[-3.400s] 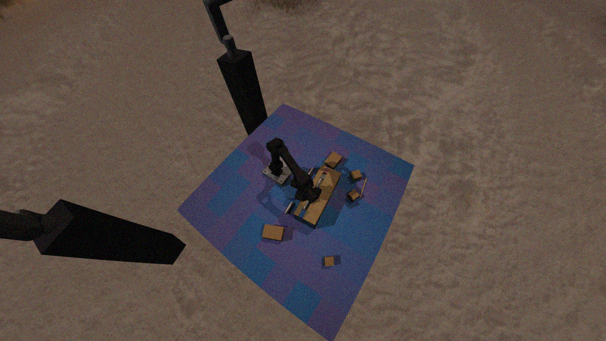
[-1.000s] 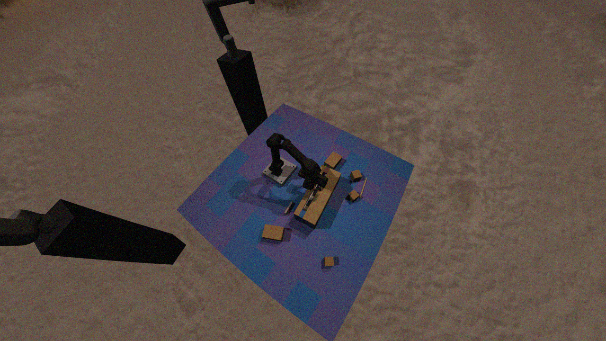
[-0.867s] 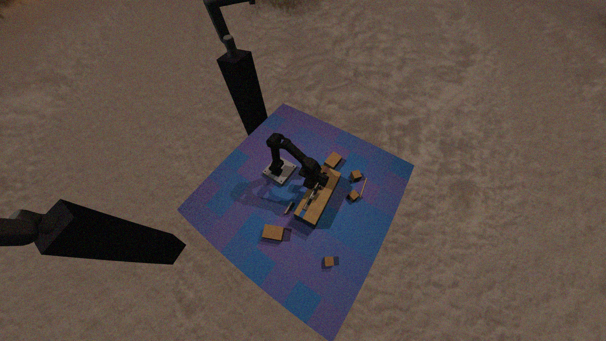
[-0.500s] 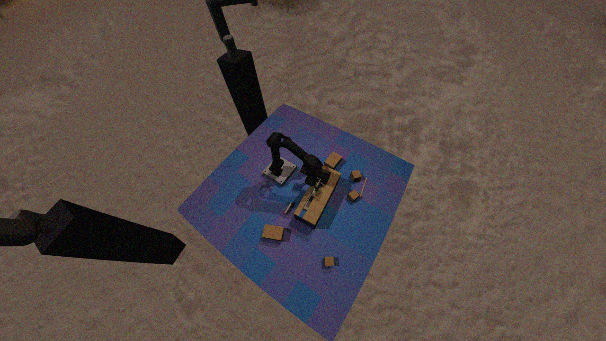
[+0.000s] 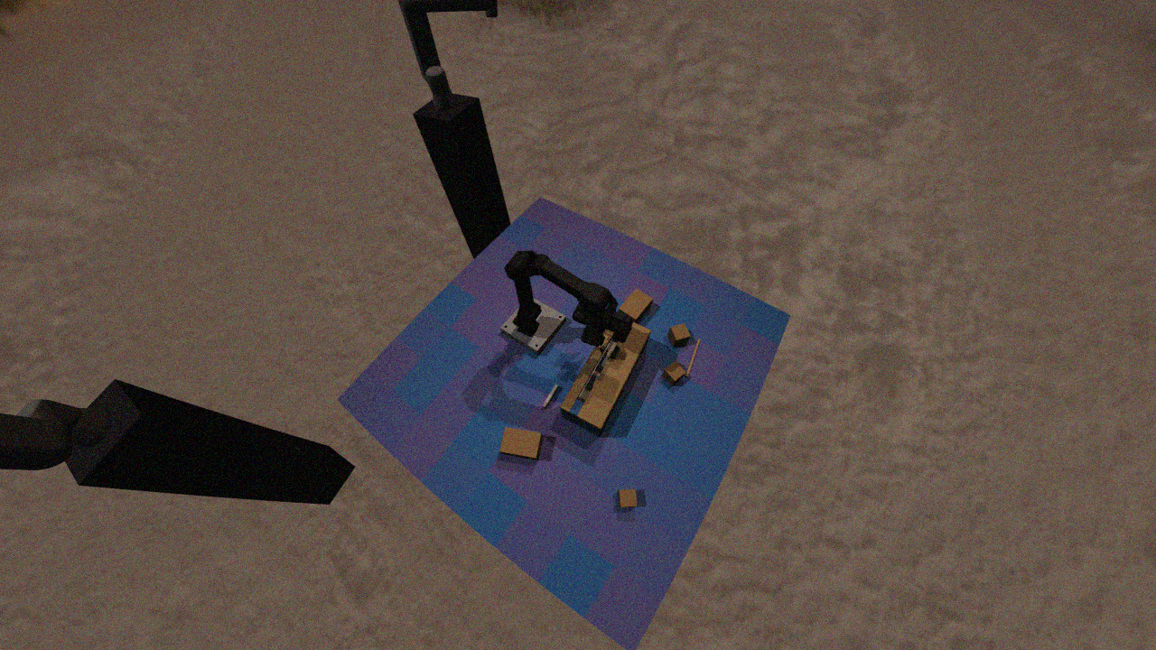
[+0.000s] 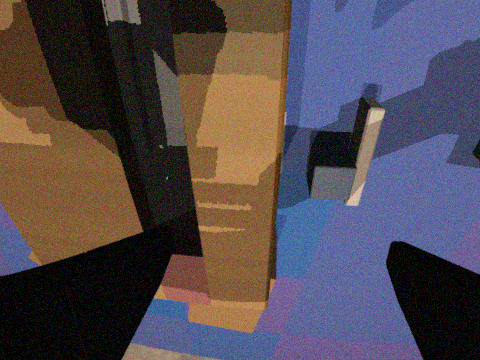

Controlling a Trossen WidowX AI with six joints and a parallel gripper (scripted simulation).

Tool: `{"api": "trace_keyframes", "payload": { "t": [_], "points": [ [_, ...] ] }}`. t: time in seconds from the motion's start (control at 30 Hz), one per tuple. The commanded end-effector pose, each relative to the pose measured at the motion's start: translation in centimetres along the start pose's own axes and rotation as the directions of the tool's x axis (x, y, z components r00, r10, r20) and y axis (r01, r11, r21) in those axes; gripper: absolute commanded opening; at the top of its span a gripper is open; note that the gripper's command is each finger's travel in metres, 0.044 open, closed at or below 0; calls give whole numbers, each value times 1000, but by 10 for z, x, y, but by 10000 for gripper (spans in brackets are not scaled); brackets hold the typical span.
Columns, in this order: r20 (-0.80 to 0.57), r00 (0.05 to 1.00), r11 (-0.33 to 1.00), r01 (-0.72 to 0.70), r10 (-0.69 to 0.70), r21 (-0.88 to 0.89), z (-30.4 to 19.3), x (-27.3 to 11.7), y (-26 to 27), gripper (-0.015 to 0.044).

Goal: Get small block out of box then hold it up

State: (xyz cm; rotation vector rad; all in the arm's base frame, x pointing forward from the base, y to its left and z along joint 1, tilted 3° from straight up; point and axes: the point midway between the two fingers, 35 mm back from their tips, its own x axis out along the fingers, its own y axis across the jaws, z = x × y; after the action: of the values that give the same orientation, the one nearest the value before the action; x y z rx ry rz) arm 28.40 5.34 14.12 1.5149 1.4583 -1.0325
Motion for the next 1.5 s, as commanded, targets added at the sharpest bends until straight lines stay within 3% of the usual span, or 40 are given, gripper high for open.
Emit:
{"api": "trace_keyframes", "payload": {
  "t": [0.0, 0.07, 0.13, 0.23, 0.4, 0.57, 0.7, 0.8, 0.97, 1.23, 1.47],
  "points": [
    [1, 1000, 1000, 0, 0, -6, -1, -6, -1, 400],
    [0, 1000, 1000, 3, -3, 1, 0, -2, -1, 400],
    [13, 1000, 999, -9, 10, -43, -9, -4, 1, 348],
    [44, 998, 969, -25, 37, -247, -24, -7, 1, 285],
    [76, 996, 832, -3, 54, -555, -27, -5, -3, 285],
    [122, 989, 443, 72, 84, -894, -32, -3, -9, 285],
    [157, 981, 23, 155, 114, -988, -36, -1, -14, 285],
    [180, 974, -297, 214, 138, -930, -39, 0, -18, 285],
    [202, 966, -537, 259, 164, -803, -42, 1, -21, 285],
    [229, 952, -821, 293, 203, -491, -45, 2, -26, 285],
    [248, 939, -949, 280, 239, -147, -48, 2, -29, 285]
  ]
}}
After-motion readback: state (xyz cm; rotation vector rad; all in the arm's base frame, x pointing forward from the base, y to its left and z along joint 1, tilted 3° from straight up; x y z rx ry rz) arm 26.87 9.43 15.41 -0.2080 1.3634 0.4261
